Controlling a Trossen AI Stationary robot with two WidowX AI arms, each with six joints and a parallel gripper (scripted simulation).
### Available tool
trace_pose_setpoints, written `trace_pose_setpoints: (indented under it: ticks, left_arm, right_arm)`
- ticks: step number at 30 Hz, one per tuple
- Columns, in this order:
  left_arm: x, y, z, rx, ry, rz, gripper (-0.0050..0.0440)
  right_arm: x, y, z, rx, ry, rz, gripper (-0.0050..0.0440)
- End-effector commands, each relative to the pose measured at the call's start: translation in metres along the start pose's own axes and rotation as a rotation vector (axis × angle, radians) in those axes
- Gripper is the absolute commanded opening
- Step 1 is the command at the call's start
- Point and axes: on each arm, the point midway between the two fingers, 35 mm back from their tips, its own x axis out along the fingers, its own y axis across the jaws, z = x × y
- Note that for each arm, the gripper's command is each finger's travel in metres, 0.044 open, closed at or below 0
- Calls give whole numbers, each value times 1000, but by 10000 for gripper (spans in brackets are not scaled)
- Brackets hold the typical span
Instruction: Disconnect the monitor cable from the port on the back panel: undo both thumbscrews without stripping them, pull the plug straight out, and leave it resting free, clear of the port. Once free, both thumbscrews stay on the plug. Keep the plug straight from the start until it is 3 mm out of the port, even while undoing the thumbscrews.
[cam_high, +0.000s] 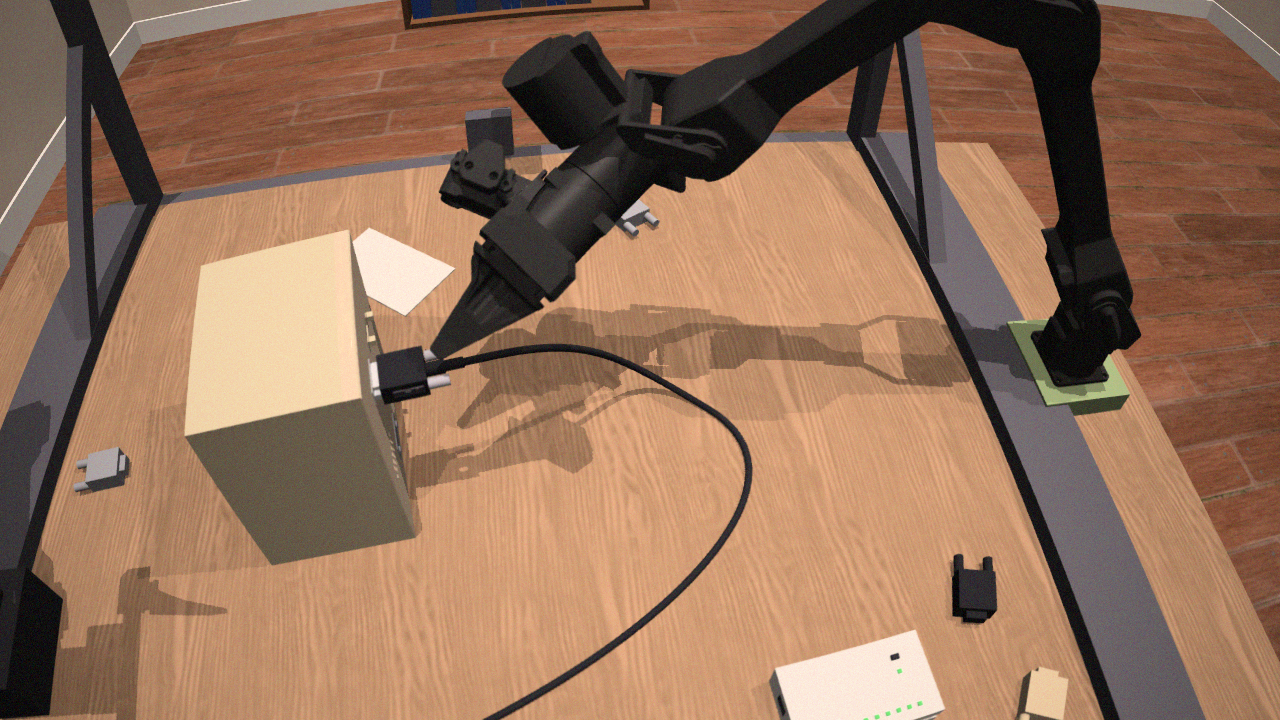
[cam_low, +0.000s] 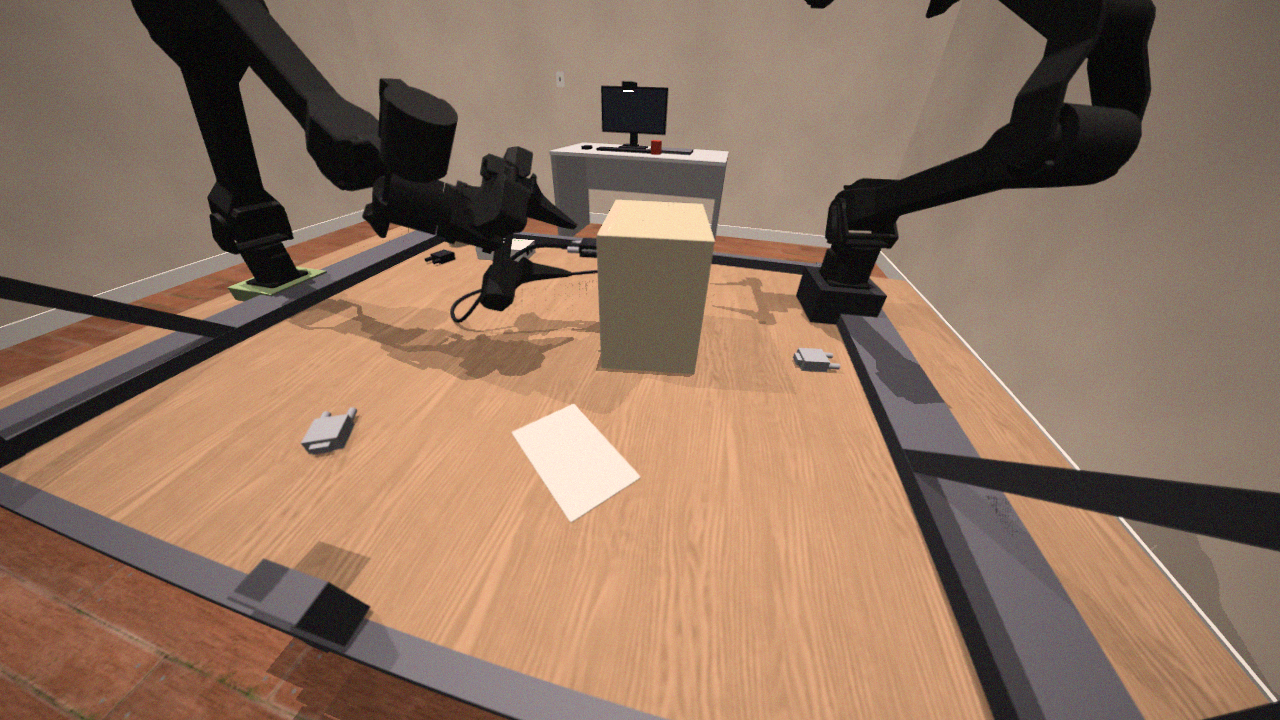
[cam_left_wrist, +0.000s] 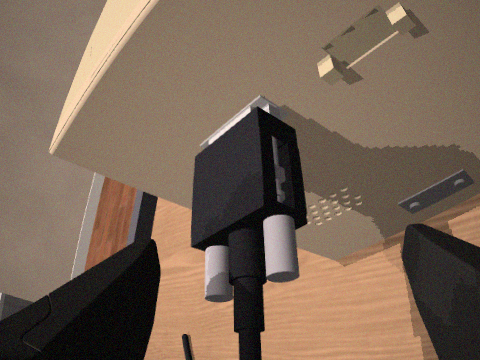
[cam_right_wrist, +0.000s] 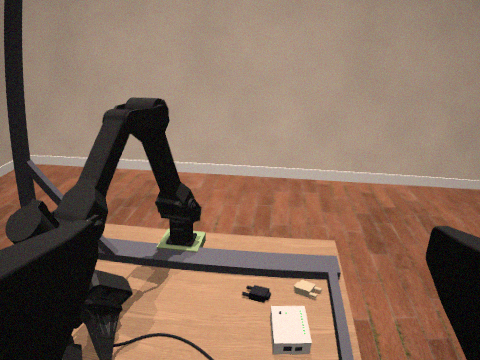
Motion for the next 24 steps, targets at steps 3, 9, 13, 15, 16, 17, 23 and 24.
trace_pose_setpoints:
  ticks: [3, 9, 13, 15, 16, 17, 23, 24]
  left_arm:
    - [-4, 9, 9, -24, -20, 9, 408]
    - [-4, 9, 9, -24, -20, 9, 440]
    - [-4, 9, 9, -24, -20, 9, 440]
    - [-3, 9, 10, -4, -26, 22, 440]
    - [-3, 8, 10, 21, -32, 38, 440]
    - [-2, 7, 11, 53, -39, 60, 440]
    - [2, 2, 11, 242, -47, 178, 440]
    - [2, -1, 9, 278, -41, 202, 440]
  right_arm:
    - [0, 1, 3, -5, -1, 2, 440]
    - [0, 1, 3, -5, -1, 2, 440]
    - [0, 1, 3, -5, -1, 2, 440]
    - [0, 1, 3, -5, -1, 2, 440]
    - [0, 1, 3, -5, -1, 2, 440]
    - [0, 1, 3, -5, -1, 2, 440]
    - [0, 1, 3, -5, -1, 2, 440]
    - [0, 1, 3, -5, -1, 2, 440]
